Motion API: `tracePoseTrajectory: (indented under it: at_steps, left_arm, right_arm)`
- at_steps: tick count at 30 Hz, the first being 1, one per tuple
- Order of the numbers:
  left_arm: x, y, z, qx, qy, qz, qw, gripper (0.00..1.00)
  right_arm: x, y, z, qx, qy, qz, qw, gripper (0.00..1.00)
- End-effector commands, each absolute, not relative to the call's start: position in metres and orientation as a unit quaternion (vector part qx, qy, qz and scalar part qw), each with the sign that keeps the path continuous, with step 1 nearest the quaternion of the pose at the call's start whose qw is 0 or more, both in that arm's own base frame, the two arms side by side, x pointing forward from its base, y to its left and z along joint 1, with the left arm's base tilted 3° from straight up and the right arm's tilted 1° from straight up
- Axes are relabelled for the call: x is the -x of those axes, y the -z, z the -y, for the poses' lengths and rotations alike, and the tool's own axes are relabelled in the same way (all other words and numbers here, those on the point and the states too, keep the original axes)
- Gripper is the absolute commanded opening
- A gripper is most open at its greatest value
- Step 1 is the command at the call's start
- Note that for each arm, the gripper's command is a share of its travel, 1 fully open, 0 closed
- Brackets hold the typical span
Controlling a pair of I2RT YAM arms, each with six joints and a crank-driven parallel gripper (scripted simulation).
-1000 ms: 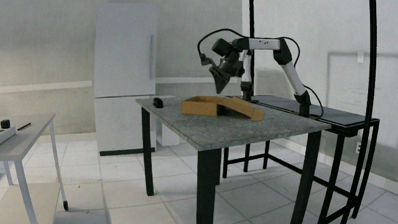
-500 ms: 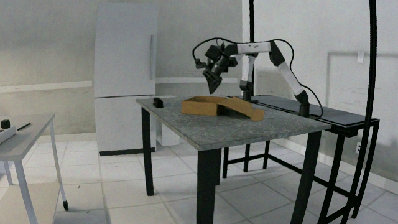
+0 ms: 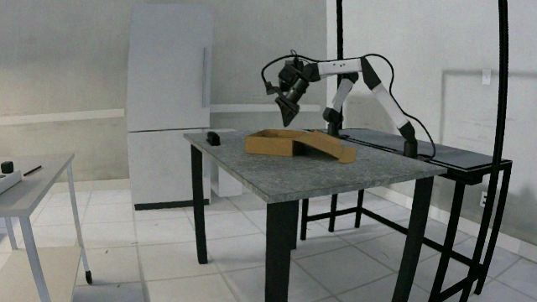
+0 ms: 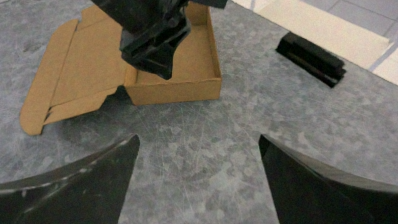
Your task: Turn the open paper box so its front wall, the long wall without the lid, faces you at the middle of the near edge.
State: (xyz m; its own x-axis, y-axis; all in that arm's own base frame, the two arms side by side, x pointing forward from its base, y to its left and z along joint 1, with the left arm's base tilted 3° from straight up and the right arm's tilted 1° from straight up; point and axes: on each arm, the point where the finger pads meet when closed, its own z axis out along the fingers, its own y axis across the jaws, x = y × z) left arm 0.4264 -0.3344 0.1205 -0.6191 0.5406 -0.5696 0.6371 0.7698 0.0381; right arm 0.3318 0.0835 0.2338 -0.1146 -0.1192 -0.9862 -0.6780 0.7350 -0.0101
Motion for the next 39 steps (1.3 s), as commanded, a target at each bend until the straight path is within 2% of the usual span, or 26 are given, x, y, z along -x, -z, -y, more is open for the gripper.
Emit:
tracePoseTrajectory:
  at_steps: [1,12,18,39]
  left_arm:
    - [-0.429,-0.142,0.35,-0.328,0.096,-0.884,0.318,0.3]
    - [-0.429,-0.141,0.35,-0.327,0.096,-0.884,0.318,0.3]
    - [-0.432,-0.12,0.353,-0.327,0.086,-0.894,0.295,0.3]
    - [-0.452,-0.108,0.367,-0.326,0.092,-0.888,0.311,0.3]
  right_arm:
    - [-0.321,-0.252,-0.08,0.305,-0.231,-0.703,0.599,1.0]
    - [-0.323,-0.252,-0.078,0.301,-0.23,-0.705,0.6,1.0]
    - [-0.323,-0.252,-0.078,0.301,-0.23,-0.705,0.6,1.0]
    - [-0.323,-0.251,-0.078,0.3,-0.23,-0.705,0.6,1.0]
